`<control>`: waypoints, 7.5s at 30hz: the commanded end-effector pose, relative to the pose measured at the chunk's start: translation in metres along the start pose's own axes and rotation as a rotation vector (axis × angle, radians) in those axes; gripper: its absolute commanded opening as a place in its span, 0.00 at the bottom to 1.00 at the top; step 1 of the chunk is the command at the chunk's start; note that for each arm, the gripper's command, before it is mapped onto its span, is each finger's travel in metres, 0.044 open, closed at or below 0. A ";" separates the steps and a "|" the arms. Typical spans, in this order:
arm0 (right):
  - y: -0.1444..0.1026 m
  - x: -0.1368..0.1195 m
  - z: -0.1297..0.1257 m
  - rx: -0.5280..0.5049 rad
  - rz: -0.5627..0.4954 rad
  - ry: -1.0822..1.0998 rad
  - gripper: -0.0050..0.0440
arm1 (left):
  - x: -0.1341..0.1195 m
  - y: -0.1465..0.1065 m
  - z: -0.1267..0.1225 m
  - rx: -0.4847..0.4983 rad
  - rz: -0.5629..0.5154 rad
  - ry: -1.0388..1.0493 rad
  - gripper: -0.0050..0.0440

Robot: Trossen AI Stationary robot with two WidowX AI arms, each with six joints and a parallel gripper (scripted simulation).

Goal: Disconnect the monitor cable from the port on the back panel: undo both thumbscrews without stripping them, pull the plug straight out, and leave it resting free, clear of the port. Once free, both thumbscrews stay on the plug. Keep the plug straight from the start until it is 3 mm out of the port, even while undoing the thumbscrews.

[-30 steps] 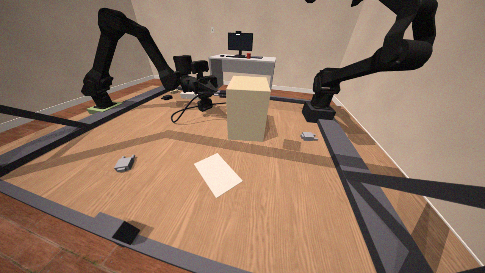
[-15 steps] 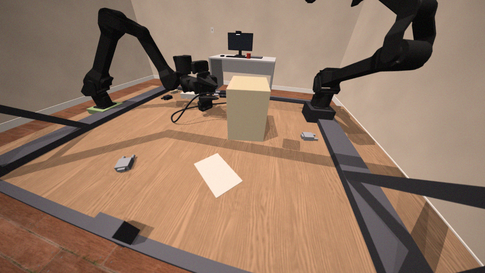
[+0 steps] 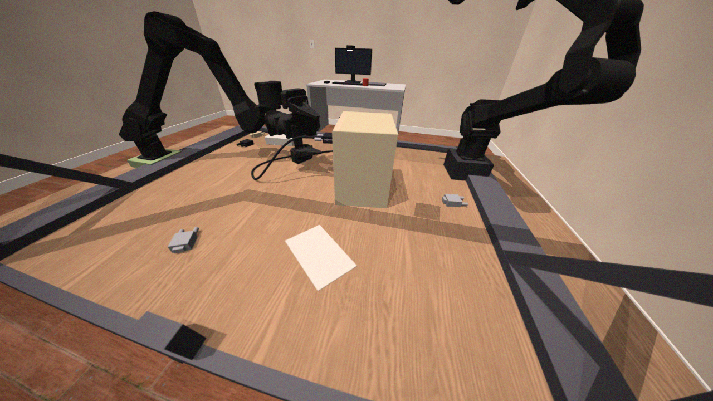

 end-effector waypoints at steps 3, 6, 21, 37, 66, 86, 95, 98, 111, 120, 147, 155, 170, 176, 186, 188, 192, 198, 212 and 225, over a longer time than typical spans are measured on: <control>0.000 0.003 0.001 0.001 -0.002 -0.005 1.00 | -0.001 0.003 -0.013 0.000 -0.009 0.049 1.00; 0.000 0.003 0.001 0.001 -0.002 -0.005 1.00 | -0.001 0.006 -0.019 0.053 -0.038 0.137 1.00; 0.000 0.003 0.001 0.001 -0.002 -0.005 1.00 | -0.015 0.006 -0.040 0.311 -0.074 0.500 1.00; 0.000 0.003 0.001 0.001 -0.002 -0.005 1.00 | 0.001 0.008 -0.052 0.313 -0.073 0.497 1.00; 0.000 0.003 0.001 0.001 -0.002 -0.005 1.00 | -0.022 0.004 -0.204 0.308 -0.070 0.517 1.00; 0.000 0.003 0.001 0.001 -0.002 -0.005 1.00 | 0.001 -0.027 -0.059 0.119 0.135 1.387 1.00; 0.000 0.003 0.001 0.001 -0.002 -0.005 1.00 | -0.005 -0.042 -0.035 0.060 0.155 1.577 1.00; 0.000 0.003 0.001 0.001 -0.002 -0.005 1.00 | -0.005 -0.042 -0.035 0.060 0.155 1.577 1.00; 0.000 0.003 0.001 0.001 -0.002 -0.005 1.00 | -0.005 -0.042 -0.035 0.060 0.155 1.577 1.00; 0.000 0.003 0.001 0.001 -0.002 -0.005 1.00 | -0.003 -0.036 -0.037 0.080 0.152 1.561 1.00; 0.000 0.003 0.001 0.001 -0.002 -0.005 1.00 | -0.022 0.076 -0.105 0.682 0.075 1.253 1.00; 0.000 0.003 0.001 0.001 -0.002 -0.005 1.00 | -0.038 0.079 -0.120 0.917 0.049 1.171 1.00; 0.000 0.003 0.001 0.001 -0.002 -0.005 1.00 | -0.054 0.074 -0.133 1.093 0.026 1.131 1.00; 0.000 0.003 0.001 0.001 -0.002 -0.005 1.00 | -0.053 0.075 -0.126 1.093 0.026 1.131 1.00; 0.000 0.003 0.001 0.001 -0.002 -0.005 1.00 | -0.050 0.076 -0.114 1.093 0.026 1.131 1.00; 0.000 0.003 0.001 0.001 -0.002 -0.005 1.00 | -0.049 0.076 -0.111 1.093 0.026 1.131 1.00; 0.000 0.003 0.001 0.001 -0.002 -0.005 1.00 | -0.047 0.077 -0.104 1.093 0.026 1.131 1.00; 0.000 0.003 0.001 0.001 -0.002 -0.005 1.00 | -0.046 0.077 -0.096 1.093 0.026 1.131 1.00; 0.000 0.003 0.001 0.001 -0.002 -0.005 1.00 | -0.042 0.076 -0.076 1.093 0.026 1.131 1.00; 0.000 0.003 0.001 0.001 -0.002 -0.005 1.00 | -0.042 0.076 -0.075 1.093 0.026 1.131 0.56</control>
Point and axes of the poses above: on each arm, the point midway between the two fingers, 35 mm back from their tips, its own y axis out along the fingers, its own z axis across the jaws, x = y × z, the point moved 6 cm from there along -y, back along the fingers, and after that the axes turned 12 degrees about -y, right-handed, at the moved point
